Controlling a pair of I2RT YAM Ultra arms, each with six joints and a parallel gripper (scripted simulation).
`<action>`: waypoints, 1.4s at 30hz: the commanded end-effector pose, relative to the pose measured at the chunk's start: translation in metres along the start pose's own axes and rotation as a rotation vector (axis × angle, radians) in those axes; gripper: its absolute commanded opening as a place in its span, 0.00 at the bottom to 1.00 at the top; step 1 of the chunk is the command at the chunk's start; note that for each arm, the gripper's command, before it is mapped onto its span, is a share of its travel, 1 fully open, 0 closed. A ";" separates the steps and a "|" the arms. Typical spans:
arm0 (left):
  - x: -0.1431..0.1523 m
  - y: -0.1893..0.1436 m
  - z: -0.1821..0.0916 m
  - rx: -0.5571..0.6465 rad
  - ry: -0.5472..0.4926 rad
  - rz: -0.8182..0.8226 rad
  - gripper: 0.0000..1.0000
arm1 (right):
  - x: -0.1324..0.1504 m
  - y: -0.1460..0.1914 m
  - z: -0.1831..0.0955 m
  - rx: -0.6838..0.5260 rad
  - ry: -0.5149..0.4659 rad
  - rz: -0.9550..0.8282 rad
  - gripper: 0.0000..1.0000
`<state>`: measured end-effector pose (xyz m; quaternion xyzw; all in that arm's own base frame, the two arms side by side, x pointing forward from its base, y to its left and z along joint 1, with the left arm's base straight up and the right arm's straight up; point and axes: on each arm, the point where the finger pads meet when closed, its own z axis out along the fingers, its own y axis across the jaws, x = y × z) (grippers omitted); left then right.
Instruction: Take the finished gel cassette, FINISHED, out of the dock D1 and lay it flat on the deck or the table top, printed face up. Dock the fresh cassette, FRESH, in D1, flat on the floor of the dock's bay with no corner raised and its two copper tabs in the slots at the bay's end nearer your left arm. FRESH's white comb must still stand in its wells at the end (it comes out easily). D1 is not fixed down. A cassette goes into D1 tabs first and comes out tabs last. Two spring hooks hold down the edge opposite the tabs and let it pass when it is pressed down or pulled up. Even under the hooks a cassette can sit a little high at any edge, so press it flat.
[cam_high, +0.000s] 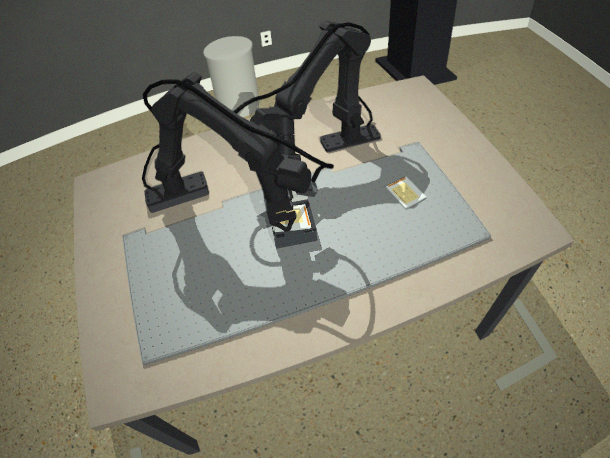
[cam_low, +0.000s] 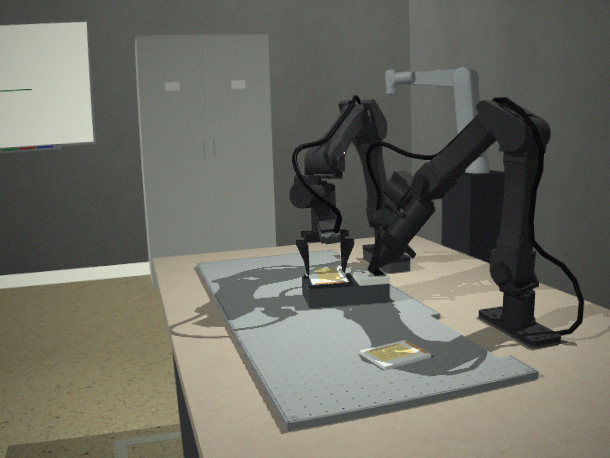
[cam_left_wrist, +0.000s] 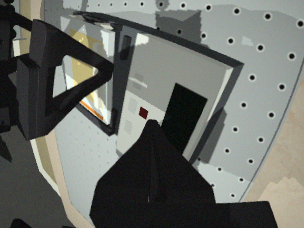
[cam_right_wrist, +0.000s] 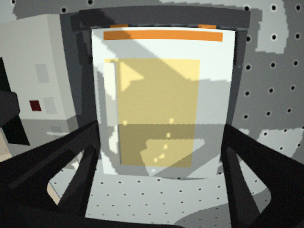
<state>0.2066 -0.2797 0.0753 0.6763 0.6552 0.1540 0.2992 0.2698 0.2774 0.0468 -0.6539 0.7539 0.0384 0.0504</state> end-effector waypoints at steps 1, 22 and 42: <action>0.037 -0.058 0.012 0.208 0.099 0.093 0.00 | -0.020 0.000 0.000 0.001 -0.049 -0.020 0.00; 0.037 -0.058 0.012 0.208 0.099 0.093 0.00 | -0.019 -0.001 0.003 -0.004 -0.068 -0.022 0.00; 0.037 -0.058 0.012 0.208 0.099 0.093 0.00 | -0.018 -0.002 0.005 -0.009 -0.103 -0.024 0.00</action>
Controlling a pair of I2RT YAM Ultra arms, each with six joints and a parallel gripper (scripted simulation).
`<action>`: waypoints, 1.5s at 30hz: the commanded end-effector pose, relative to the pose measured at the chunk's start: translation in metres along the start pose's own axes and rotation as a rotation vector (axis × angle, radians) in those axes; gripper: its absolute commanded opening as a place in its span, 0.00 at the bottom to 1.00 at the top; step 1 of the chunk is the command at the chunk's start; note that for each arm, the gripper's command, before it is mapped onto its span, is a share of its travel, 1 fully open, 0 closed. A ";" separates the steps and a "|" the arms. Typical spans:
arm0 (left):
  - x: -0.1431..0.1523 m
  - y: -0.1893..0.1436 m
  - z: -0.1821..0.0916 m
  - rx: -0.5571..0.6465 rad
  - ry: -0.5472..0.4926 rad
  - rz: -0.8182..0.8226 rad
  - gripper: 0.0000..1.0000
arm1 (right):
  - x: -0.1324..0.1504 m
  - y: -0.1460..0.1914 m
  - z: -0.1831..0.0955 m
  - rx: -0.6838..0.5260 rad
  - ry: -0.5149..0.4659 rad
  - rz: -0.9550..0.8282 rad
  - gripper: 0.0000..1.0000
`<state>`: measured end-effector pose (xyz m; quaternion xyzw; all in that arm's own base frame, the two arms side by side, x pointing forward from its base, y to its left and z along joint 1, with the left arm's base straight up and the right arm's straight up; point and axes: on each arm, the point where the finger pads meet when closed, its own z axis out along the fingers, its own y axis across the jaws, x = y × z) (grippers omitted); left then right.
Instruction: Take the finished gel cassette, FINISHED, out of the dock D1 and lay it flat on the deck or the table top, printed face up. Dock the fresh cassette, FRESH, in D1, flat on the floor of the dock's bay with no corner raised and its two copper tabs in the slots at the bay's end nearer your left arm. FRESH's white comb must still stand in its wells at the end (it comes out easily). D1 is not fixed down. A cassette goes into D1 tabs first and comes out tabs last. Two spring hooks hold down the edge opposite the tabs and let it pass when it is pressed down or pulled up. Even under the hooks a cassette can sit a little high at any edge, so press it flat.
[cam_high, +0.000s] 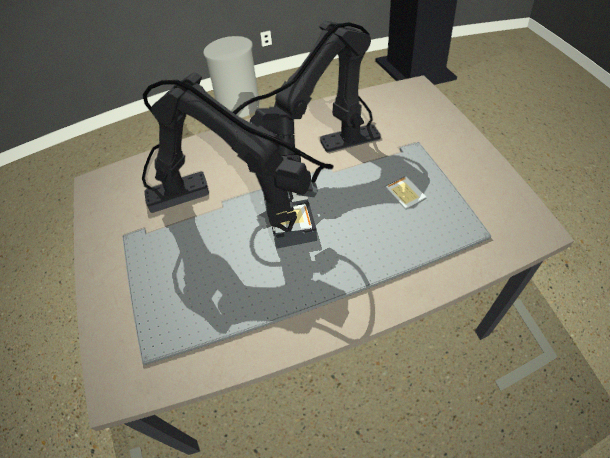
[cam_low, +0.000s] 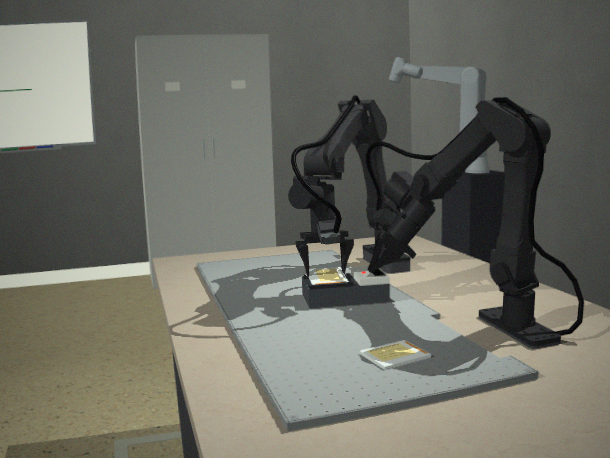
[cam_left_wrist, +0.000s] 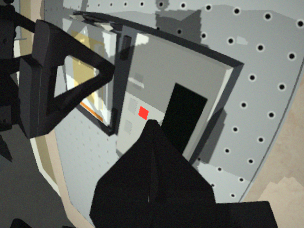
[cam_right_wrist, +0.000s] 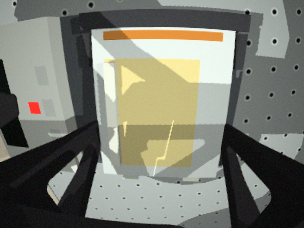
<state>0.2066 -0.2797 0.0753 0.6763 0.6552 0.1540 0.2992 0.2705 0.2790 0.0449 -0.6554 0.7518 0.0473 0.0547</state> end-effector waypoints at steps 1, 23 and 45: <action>0.037 -0.058 0.012 0.208 0.099 0.093 0.00 | -0.016 -0.001 0.003 -0.001 -0.085 -0.019 0.00; 0.037 -0.058 0.012 0.208 0.099 0.093 0.00 | -0.010 -0.002 0.005 0.001 -0.029 -0.002 0.00; 0.037 -0.058 0.012 0.208 0.099 0.093 0.00 | 0.000 -0.002 0.007 0.007 -0.050 -0.002 0.00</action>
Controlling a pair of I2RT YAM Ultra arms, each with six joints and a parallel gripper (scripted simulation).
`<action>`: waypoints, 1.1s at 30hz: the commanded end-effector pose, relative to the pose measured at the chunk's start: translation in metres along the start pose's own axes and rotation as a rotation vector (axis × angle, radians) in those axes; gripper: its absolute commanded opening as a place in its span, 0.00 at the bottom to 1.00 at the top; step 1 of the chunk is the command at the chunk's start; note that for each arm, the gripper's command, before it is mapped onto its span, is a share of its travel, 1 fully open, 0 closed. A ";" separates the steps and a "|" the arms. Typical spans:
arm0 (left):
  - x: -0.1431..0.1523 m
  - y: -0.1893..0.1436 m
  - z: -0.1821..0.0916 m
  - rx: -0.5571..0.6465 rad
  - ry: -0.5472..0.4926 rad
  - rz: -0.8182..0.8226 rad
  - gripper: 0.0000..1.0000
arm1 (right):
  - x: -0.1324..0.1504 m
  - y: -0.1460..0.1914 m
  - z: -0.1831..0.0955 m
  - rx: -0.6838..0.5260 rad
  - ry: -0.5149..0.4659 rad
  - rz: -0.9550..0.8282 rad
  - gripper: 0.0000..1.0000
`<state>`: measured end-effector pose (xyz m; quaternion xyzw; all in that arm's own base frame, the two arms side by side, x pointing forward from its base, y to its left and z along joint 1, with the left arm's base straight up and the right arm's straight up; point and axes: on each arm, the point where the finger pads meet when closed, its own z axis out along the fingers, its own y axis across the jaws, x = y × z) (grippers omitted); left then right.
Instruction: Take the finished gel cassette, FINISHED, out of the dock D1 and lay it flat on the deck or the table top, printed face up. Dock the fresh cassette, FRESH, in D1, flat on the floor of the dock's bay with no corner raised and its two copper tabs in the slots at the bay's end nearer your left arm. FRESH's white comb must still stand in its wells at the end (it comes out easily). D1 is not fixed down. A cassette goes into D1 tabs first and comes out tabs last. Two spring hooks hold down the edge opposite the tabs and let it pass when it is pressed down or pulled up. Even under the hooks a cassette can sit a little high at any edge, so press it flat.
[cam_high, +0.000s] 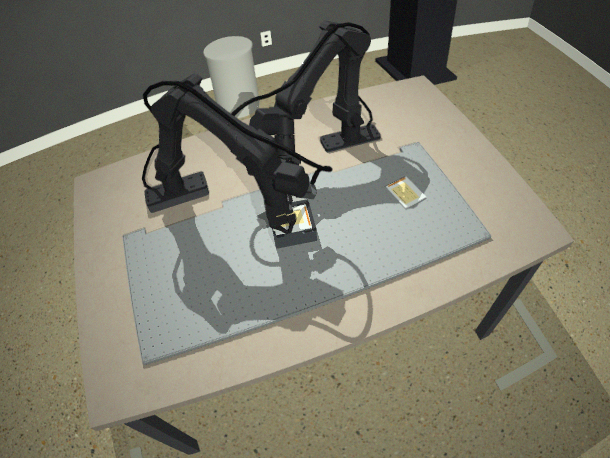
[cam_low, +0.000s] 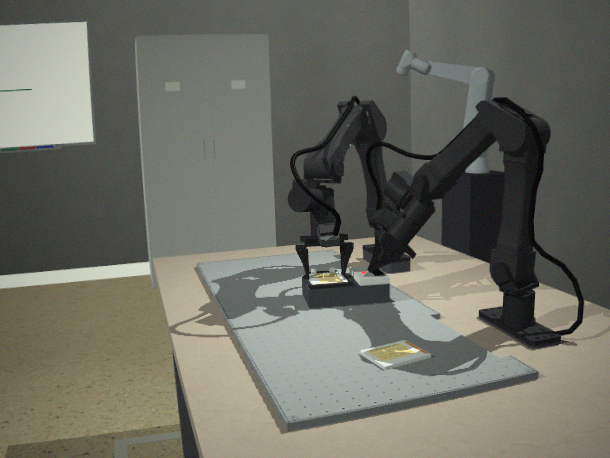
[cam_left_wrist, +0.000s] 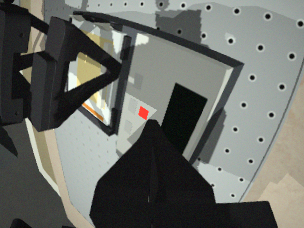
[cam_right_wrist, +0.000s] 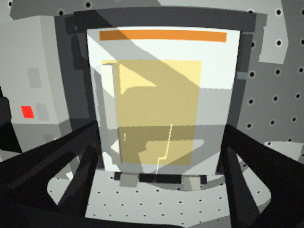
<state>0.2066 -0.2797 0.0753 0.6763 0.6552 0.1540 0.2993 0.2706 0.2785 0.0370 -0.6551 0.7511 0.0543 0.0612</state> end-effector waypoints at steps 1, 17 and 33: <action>0.037 -0.058 0.012 0.208 0.099 0.093 0.00 | -0.002 -0.002 -0.001 0.009 -0.031 -0.002 0.00; 0.037 -0.058 0.012 0.208 0.099 0.093 0.00 | -0.002 -0.001 -0.003 0.006 -0.009 -0.001 0.00; 0.028 -0.044 0.009 0.001 -0.004 -0.002 0.00 | -0.002 -0.001 -0.003 0.006 -0.009 -0.001 0.00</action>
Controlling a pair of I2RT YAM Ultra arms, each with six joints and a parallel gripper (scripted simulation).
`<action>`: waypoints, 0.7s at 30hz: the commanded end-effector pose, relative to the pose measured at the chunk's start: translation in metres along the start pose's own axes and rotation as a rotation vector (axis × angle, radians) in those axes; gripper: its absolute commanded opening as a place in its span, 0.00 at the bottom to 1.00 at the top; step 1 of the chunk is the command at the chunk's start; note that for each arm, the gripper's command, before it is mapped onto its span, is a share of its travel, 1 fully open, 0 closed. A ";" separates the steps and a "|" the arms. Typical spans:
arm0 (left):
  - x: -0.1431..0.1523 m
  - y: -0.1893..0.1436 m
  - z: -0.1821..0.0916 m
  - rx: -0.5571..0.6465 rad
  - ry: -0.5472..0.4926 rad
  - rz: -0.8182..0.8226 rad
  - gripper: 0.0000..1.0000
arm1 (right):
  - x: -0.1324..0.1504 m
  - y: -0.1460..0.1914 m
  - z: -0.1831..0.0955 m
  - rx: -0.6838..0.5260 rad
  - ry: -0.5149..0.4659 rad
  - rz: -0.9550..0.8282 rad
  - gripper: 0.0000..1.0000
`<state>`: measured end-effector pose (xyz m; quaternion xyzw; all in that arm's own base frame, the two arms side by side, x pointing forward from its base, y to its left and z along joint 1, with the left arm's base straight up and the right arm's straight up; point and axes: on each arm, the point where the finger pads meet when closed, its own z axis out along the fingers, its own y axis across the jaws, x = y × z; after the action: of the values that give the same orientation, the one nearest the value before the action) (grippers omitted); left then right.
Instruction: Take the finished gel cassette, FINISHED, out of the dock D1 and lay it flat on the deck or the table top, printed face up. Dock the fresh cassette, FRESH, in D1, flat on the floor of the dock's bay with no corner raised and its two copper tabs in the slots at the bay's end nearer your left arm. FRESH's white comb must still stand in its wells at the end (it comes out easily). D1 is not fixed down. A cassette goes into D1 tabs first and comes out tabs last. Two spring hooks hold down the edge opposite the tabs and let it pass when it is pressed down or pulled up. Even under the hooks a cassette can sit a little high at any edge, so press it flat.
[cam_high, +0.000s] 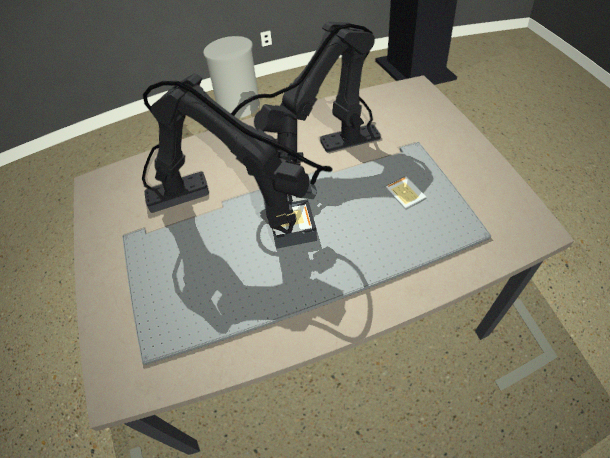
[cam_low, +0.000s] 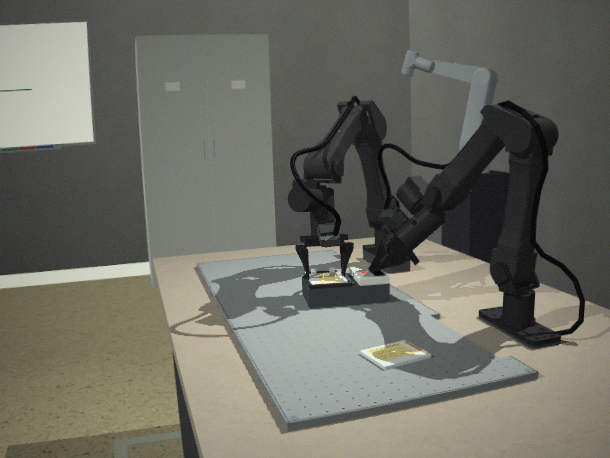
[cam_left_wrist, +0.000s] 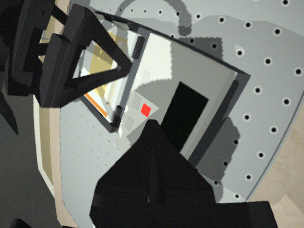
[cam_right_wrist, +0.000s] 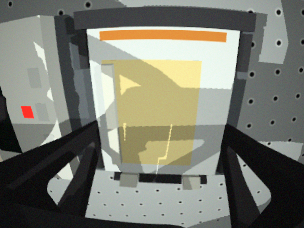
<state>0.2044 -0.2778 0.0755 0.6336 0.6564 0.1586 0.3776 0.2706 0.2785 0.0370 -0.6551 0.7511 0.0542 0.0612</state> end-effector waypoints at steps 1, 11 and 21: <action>0.030 -0.041 0.002 0.139 0.079 0.077 0.00 | -0.002 -0.001 -0.003 0.006 -0.009 -0.001 0.00; 0.023 -0.032 0.002 0.139 0.079 0.077 0.00 | -0.002 -0.001 -0.003 0.006 -0.009 -0.001 0.00; 0.016 -0.023 0.002 0.139 0.079 0.077 0.00 | -0.002 -0.001 -0.003 0.006 -0.009 -0.001 0.00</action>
<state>0.2026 -0.2772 0.0756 0.6430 0.6550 0.1590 0.3637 0.2706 0.2785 0.0370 -0.6551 0.7511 0.0542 0.0612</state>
